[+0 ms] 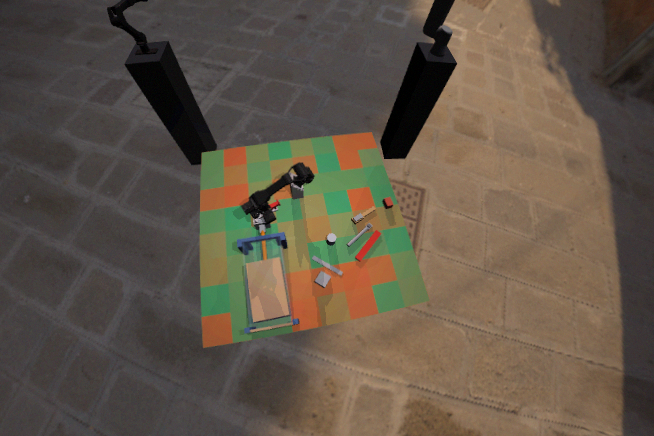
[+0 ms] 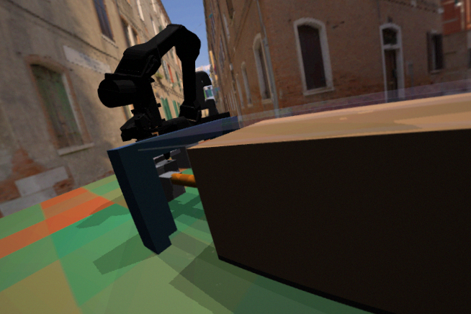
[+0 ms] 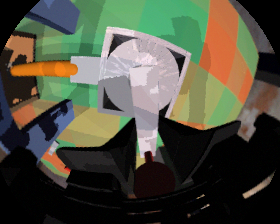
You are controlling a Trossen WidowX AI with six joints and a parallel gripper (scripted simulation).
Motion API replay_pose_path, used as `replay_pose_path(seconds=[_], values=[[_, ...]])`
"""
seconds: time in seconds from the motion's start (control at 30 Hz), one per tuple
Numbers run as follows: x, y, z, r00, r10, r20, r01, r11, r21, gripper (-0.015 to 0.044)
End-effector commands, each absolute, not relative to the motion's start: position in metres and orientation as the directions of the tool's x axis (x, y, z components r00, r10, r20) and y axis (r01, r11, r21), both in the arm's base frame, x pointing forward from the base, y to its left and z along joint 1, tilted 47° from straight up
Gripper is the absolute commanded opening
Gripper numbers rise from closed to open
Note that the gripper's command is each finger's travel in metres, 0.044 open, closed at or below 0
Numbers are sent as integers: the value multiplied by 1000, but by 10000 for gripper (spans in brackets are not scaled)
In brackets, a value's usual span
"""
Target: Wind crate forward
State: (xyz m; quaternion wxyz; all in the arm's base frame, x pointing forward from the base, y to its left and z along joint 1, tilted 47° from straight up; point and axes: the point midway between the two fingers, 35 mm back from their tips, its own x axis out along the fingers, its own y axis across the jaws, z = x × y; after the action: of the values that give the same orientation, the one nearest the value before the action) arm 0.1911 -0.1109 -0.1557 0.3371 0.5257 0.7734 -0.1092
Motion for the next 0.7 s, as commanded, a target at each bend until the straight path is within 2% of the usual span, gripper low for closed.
replay_pose_path(seconds=[0.0, 0.37, 0.67], values=[[191, -108, -158, -223, 741, -634, 898, 409, 163, 0], [191, -107, -158, -221, 742, -633, 908, 394, 145, 0], [192, -110, -155, -217, 742, -634, 907, 393, 150, 236]])
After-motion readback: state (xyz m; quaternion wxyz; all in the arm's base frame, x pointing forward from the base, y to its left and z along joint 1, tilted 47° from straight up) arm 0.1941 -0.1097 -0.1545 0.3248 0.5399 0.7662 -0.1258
